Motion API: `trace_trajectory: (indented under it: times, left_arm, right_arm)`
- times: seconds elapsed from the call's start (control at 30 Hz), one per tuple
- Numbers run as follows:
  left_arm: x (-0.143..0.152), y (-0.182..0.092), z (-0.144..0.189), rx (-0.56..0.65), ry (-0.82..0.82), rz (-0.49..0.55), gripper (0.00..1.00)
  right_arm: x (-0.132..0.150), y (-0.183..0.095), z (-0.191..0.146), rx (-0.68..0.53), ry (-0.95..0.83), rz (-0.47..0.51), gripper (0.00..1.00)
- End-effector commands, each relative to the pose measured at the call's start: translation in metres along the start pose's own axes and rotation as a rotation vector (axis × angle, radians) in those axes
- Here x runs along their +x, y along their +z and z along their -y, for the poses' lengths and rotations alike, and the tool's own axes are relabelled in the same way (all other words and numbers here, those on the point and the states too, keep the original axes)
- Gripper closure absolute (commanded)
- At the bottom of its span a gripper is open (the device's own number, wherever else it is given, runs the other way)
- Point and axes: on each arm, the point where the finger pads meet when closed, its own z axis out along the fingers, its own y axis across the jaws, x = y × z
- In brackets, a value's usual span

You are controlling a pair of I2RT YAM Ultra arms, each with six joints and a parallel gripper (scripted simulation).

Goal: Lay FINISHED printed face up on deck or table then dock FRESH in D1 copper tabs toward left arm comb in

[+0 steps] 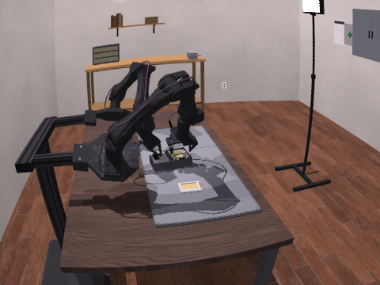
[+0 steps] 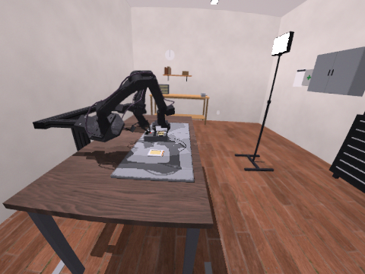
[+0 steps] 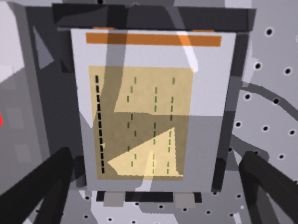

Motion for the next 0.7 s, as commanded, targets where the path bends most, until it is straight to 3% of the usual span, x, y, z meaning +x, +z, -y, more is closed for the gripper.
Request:
trace_trajectory:
  times: [0.0, 0.67]
  left_arm:
    - [-0.0472, 0.0243, 0.0346, 0.095, 0.106, 0.162, 1.00]
    - [-0.0472, 0.0243, 0.0346, 0.095, 0.106, 0.162, 1.00]
  right_arm:
    - [-0.0091, -0.0025, -0.0062, -0.008, -0.030, 0.018, 0.02]
    - [-0.0082, 0.0013, -0.0070, -0.014, -0.031, 0.015, 0.02]
